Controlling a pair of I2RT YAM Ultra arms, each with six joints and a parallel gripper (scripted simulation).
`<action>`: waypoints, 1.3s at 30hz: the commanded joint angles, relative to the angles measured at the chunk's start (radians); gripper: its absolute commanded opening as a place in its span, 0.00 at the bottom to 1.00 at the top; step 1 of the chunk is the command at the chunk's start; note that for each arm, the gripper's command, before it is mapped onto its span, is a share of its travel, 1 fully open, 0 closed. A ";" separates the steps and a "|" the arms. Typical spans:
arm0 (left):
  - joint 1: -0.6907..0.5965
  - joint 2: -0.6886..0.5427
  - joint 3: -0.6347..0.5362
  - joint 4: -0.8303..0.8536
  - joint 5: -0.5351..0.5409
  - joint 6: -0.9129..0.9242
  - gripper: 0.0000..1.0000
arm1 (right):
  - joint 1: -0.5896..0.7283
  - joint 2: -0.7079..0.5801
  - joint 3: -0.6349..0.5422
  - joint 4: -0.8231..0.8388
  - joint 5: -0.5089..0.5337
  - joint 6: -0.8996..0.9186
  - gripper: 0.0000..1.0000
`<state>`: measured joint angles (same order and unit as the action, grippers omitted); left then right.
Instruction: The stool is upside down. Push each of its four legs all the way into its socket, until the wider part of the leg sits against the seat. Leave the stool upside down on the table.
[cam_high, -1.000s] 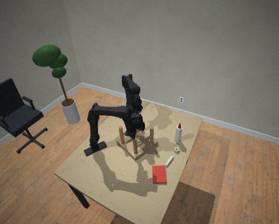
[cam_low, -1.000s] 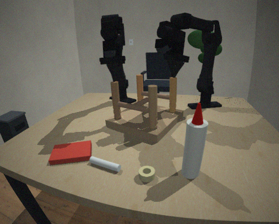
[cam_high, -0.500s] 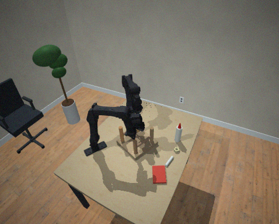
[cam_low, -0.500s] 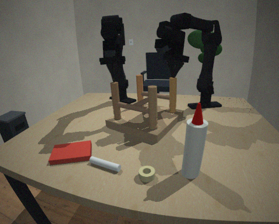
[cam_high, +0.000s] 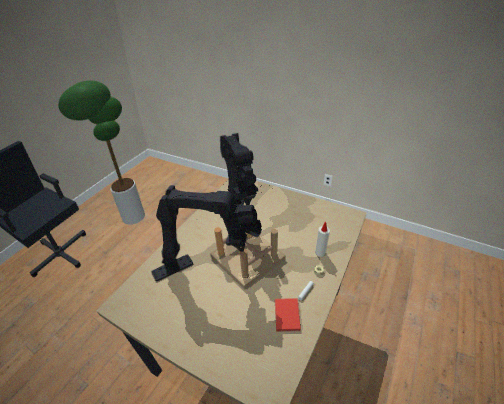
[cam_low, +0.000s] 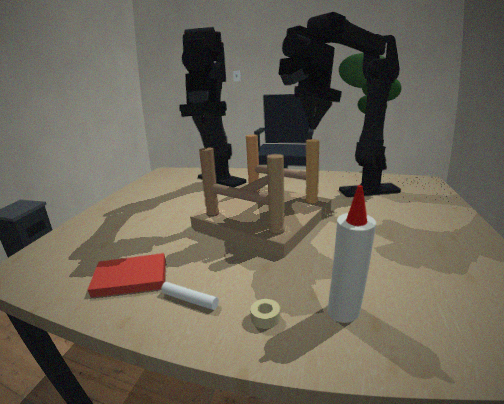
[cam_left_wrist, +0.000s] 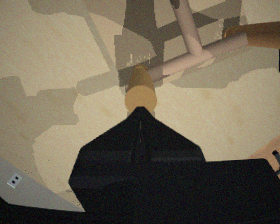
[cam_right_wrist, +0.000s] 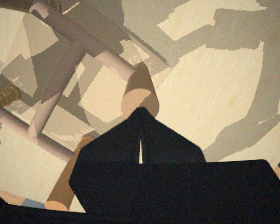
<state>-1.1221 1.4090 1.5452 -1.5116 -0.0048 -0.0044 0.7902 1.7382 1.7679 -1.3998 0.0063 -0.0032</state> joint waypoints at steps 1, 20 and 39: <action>0.004 -0.003 0.063 -0.022 0.000 0.003 0.00 | -0.001 0.003 0.005 0.011 0.004 0.003 0.00; 0.004 -0.040 0.130 -0.058 0.001 0.003 0.00 | 0.001 -0.007 0.064 -0.027 0.002 0.004 0.00; 0.053 -0.053 0.049 0.045 0.001 0.001 0.00 | -0.042 -0.056 0.164 -0.056 -0.002 -0.001 0.00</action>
<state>-1.0939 1.3907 1.6203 -1.5330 -0.0055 -0.0044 0.7700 1.7203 1.9488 -1.5265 0.0082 -0.0013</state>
